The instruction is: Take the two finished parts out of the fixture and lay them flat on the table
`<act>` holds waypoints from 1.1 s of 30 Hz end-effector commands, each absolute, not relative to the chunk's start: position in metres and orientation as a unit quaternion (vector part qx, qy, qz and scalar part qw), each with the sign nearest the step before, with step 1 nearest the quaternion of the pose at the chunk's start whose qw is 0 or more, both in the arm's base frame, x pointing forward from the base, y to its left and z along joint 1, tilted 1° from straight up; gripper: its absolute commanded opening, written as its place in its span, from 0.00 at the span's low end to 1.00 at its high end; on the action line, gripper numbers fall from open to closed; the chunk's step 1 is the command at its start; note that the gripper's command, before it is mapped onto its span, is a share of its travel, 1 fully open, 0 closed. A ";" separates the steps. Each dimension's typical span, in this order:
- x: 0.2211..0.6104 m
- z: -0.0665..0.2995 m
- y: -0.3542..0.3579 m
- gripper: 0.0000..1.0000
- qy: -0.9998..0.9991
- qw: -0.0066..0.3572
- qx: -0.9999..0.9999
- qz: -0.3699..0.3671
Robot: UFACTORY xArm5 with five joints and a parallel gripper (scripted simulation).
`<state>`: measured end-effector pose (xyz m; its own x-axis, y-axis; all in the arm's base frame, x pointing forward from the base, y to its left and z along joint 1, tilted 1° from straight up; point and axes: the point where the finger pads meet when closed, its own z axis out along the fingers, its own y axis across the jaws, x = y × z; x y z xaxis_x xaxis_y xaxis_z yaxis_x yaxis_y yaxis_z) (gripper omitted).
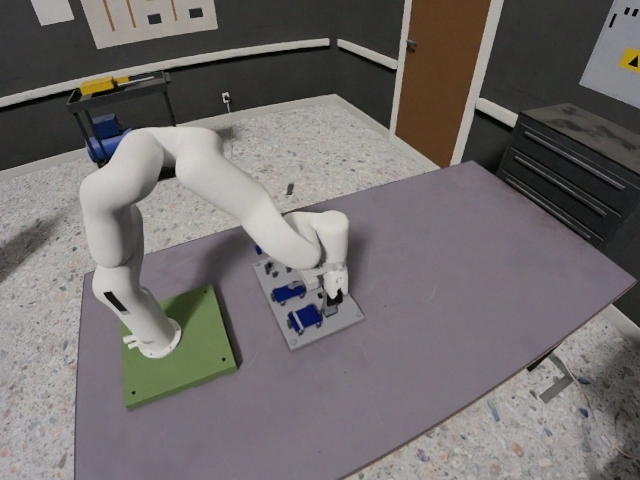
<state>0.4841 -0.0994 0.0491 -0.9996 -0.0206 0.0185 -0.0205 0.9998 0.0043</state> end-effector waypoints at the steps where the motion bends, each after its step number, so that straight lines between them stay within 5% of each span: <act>1: 0.486 0.051 -0.100 0.00 -1.000 0.007 0.010 -0.002; 3: 0.486 0.051 -0.100 0.00 -1.000 0.007 0.010 -0.002; 4: 0.485 0.051 -0.100 0.48 -1.000 0.007 0.010 -0.002; 33: 0.486 0.051 -0.100 0.48 -1.000 0.007 0.010 -0.002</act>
<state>0.4840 -0.0994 0.0492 -0.9996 -0.0206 0.0185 -0.0205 0.9998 0.0042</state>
